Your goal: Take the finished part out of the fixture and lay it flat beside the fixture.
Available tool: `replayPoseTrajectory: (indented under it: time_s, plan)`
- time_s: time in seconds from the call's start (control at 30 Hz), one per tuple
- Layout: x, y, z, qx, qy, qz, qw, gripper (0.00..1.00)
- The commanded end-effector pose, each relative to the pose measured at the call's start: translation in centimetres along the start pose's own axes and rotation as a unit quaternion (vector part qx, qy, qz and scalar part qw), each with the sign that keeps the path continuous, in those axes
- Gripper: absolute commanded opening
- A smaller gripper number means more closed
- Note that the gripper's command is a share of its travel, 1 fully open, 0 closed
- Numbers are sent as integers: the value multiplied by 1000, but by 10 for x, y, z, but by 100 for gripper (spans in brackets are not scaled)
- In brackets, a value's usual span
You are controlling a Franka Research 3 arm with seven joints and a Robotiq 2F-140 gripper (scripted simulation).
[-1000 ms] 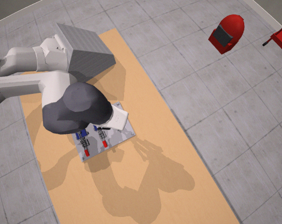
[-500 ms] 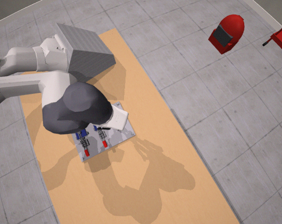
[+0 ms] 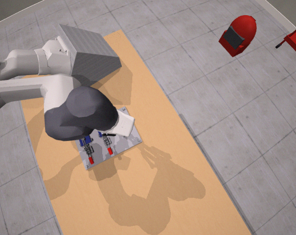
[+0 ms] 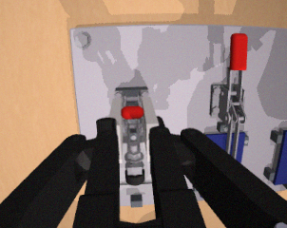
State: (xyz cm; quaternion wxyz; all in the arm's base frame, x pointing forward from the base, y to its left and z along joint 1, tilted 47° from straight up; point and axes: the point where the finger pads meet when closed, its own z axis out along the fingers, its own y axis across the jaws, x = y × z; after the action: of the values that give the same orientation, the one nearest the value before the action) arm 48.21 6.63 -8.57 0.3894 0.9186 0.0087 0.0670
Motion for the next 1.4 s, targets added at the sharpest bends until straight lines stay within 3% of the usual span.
replayPoseTrajectory:
  time_s: [0.0, 1.37]
  plan:
    - [-10, -1, 2, -3, -6, 1, 1000, 0]
    - [-14, -1, 2, -3, -6, 1, 1000, 0]
